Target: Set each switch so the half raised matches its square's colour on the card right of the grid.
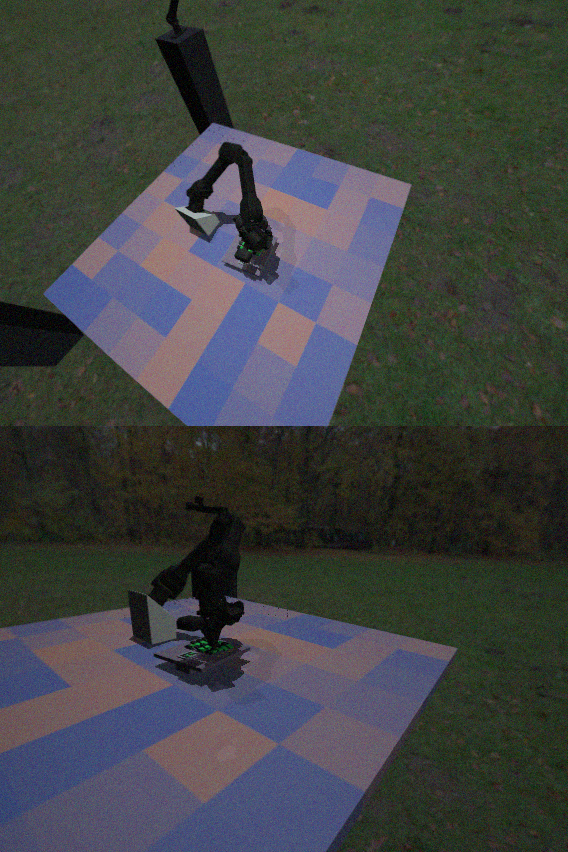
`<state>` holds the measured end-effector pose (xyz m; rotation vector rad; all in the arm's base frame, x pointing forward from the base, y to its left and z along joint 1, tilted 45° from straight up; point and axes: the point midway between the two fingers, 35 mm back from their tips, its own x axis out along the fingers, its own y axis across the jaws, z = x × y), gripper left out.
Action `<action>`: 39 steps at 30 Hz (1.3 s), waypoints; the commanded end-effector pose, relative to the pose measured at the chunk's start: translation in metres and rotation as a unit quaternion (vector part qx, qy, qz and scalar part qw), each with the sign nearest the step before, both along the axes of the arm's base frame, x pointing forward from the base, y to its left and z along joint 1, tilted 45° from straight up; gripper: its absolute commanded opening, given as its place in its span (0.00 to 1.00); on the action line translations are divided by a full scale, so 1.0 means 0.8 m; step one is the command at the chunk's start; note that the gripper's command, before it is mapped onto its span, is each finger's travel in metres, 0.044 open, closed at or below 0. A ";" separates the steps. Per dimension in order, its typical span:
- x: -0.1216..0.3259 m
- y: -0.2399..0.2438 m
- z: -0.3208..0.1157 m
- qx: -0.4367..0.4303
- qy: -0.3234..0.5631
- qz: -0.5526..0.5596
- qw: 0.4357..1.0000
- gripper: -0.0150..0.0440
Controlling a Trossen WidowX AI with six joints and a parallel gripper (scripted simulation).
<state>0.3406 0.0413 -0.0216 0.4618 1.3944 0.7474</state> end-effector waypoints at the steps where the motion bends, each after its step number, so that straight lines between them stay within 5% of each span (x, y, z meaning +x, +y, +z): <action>1: 0.000 -0.002 0.002 0.000 0.000 0.000 1.000 0.25; 7: 0.002 -0.057 0.057 -0.002 0.012 0.008 1.000 0.25; 39: 0.030 -0.032 0.002 -0.004 0.020 0.017 1.000 0.25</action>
